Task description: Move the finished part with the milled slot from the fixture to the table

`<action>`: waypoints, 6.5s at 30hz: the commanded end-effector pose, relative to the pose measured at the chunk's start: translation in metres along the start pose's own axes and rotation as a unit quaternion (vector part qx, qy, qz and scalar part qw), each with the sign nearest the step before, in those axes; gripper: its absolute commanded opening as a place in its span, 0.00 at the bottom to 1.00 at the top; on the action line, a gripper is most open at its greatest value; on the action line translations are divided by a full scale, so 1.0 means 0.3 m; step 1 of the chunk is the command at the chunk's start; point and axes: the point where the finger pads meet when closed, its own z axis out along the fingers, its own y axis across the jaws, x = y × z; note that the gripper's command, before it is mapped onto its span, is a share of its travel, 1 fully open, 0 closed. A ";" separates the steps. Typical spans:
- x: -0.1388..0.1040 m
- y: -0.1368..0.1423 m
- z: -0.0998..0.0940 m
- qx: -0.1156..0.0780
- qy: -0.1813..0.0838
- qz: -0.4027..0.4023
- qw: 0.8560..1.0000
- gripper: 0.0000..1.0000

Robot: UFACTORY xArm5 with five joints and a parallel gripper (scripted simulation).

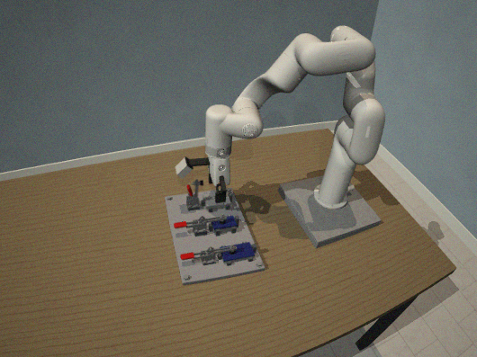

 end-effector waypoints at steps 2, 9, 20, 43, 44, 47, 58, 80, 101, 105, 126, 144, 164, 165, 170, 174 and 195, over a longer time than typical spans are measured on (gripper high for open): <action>0.004 0.001 -0.004 0.000 0.002 0.000 1.000 1.00; 0.004 0.001 -0.004 0.000 0.002 0.000 1.000 1.00; 0.004 0.001 0.004 0.000 0.002 0.000 1.000 1.00; 0.005 0.001 0.075 0.000 0.002 0.000 1.000 1.00; 0.005 0.001 0.079 0.000 0.002 0.000 1.000 1.00; 0.005 0.001 0.088 0.000 0.002 0.000 1.000 1.00; 0.005 0.001 0.101 0.000 0.002 0.000 1.000 1.00; 0.005 0.001 0.101 0.000 0.002 0.000 1.000 0.00; 0.005 0.001 0.101 0.000 0.002 0.000 1.000 0.00; 0.005 0.001 0.101 0.000 0.002 0.000 1.000 0.00; 0.005 0.001 0.095 0.000 0.002 0.000 1.000 0.00; 0.005 0.001 0.052 0.000 0.002 0.000 1.000 0.00; 0.004 0.001 -0.007 0.000 0.002 0.000 1.000 0.00; 0.004 0.001 -0.009 0.000 0.002 0.000 1.000 0.00; 0.004 0.001 -0.016 0.000 0.002 0.000 1.000 0.00; 0.004 0.001 -0.018 0.000 0.002 0.000 1.000 0.00; -0.004 0.001 -0.054 0.000 0.002 0.000 1.000 0.00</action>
